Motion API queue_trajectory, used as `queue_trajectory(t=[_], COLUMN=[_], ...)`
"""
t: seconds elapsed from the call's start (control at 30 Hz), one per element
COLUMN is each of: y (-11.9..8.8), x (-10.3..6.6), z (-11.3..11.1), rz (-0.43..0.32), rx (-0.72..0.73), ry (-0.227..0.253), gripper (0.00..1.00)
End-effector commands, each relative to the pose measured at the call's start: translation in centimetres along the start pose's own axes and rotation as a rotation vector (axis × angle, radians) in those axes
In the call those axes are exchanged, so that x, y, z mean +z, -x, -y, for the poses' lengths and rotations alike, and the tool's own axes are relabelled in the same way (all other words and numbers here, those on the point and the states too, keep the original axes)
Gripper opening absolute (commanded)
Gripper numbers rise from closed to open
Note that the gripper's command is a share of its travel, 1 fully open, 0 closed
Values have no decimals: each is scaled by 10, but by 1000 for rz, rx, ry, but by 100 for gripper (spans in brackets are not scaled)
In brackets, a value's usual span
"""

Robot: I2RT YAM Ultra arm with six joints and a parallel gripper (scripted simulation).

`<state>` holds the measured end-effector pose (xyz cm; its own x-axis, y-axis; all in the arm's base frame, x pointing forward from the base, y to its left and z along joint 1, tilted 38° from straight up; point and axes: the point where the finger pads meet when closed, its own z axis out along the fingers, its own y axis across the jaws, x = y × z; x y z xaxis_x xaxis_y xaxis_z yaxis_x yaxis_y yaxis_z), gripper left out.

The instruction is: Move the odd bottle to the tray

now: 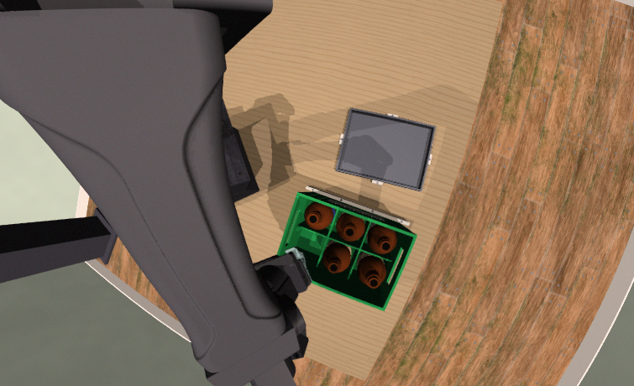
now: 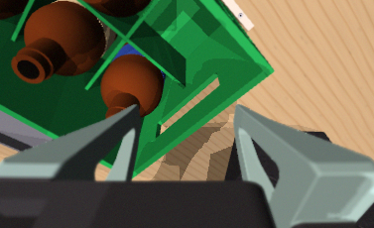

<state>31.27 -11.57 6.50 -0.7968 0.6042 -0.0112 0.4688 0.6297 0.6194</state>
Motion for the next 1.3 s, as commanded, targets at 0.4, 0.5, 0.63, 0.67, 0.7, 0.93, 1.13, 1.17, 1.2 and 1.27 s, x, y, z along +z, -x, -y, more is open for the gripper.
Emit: queue_trajectory(t=[0.4, 0.5, 0.63, 0.67, 0.7, 0.93, 1.13, 1.17, 1.2, 1.27], y=[6, 8, 2, 7, 5, 3, 1, 1, 3, 8], x=[3, 5, 18, 16, 17, 26, 36, 37, 36, 31], z=[-4, 0, 1, 1, 4, 3, 2, 2, 2, 2], rz=[35, 35, 7, 22, 20, 20, 5, 4, 11, 34], rx=[-16, -6, 1, -2, 7, 6, 2, 1, 2, 1], ry=[2, 2, 2, 2, 2, 0, 0, -1, -1, -1], gripper=[61, 61, 61, 61, 61, 61, 61, 61, 61, 61])
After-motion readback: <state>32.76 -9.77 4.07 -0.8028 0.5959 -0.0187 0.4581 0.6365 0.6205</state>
